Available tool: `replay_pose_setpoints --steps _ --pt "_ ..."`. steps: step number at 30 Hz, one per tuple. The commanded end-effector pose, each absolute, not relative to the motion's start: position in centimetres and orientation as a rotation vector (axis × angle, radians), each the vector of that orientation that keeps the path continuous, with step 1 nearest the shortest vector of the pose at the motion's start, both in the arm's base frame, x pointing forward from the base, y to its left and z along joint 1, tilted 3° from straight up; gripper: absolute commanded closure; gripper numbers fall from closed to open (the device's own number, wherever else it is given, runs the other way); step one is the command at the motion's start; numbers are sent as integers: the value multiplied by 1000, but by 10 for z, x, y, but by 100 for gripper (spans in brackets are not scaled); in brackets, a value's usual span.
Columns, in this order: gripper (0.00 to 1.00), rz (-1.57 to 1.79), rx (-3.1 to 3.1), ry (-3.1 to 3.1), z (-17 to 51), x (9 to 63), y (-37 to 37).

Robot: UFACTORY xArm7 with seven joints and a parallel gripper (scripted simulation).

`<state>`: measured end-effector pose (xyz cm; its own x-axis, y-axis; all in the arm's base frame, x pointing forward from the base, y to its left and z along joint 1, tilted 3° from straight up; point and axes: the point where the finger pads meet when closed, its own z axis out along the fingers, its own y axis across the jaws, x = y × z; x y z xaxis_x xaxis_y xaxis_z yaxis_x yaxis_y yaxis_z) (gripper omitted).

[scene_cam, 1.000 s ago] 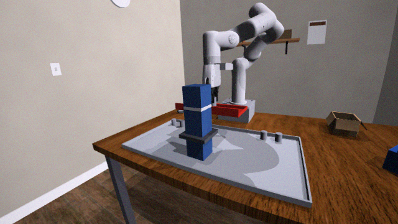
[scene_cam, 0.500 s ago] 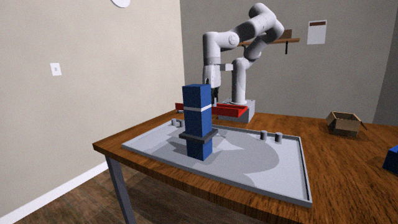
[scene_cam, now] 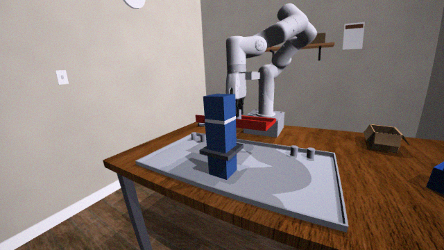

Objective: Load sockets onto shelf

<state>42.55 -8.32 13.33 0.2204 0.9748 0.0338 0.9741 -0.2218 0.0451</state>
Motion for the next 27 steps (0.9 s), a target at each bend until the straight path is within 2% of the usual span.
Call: replay_pose_setpoints --steps 1,23,24,27 --pt "100 89 2441 1949 134 426 -84" --pt "100 89 2441 1949 132 427 -84" --pt "48 89 2441 1949 132 427 -84" --pt "48 89 2441 1949 132 427 -84"
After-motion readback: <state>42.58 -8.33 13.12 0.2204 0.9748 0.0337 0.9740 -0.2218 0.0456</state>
